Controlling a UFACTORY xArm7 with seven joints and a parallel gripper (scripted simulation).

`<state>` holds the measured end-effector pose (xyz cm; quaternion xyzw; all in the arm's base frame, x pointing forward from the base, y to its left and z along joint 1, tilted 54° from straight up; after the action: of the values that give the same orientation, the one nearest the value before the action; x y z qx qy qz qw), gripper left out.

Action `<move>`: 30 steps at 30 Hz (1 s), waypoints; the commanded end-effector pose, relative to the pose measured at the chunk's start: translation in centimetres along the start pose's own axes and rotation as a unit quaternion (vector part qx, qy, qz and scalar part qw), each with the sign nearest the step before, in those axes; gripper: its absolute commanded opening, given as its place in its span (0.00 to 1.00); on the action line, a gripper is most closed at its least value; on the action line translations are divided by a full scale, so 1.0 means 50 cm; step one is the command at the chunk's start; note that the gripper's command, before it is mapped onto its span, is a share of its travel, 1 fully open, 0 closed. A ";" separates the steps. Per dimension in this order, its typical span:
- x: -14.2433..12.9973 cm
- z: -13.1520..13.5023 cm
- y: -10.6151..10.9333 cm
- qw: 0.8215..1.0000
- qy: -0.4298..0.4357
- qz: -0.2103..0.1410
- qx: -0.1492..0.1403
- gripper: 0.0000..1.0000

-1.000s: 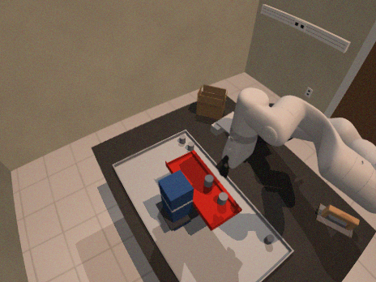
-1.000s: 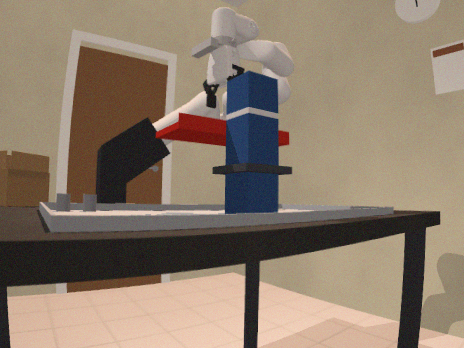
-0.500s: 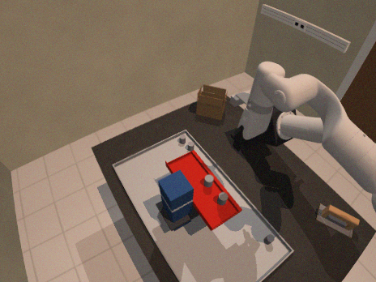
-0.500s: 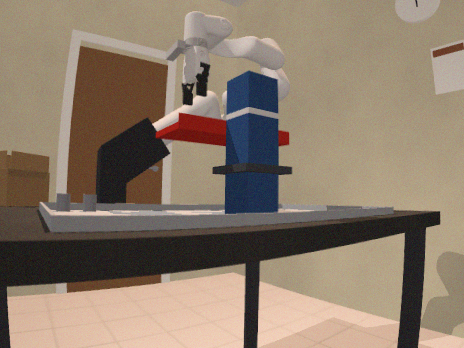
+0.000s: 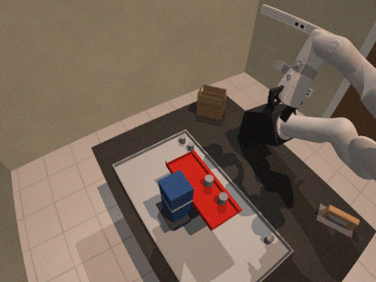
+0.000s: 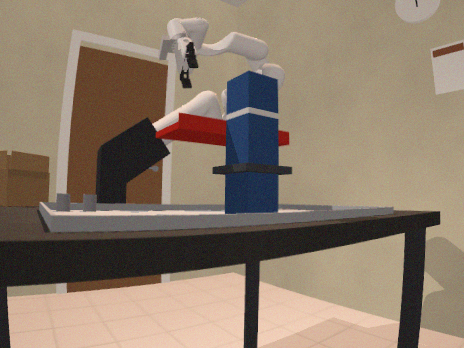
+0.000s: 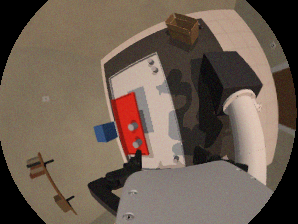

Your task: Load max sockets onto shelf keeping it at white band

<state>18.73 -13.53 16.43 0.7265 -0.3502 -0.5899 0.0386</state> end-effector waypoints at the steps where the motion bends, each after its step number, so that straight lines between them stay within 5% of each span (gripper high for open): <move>1: -0.047 0.040 0.082 0.997 -0.022 0.007 0.080 1.00; 6: -0.095 0.081 0.129 0.984 -0.036 -0.003 0.173 1.00; 9: -0.109 0.092 0.139 0.979 -0.039 -0.006 0.200 1.00; 30: -0.111 0.093 0.140 0.979 -0.039 -0.006 0.202 1.00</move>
<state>11.08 -14.00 22.88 0.6981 -0.4582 -0.5353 -0.1271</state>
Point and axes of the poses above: the point where the finger pads meet when closed, its own y axis back along the fingers, its own z axis across the jaws, x = y × z, the point moved 2 cm from there along y, back along the fingers, and after that the axes turned 11 degrees about y, right-handed, at the moved point
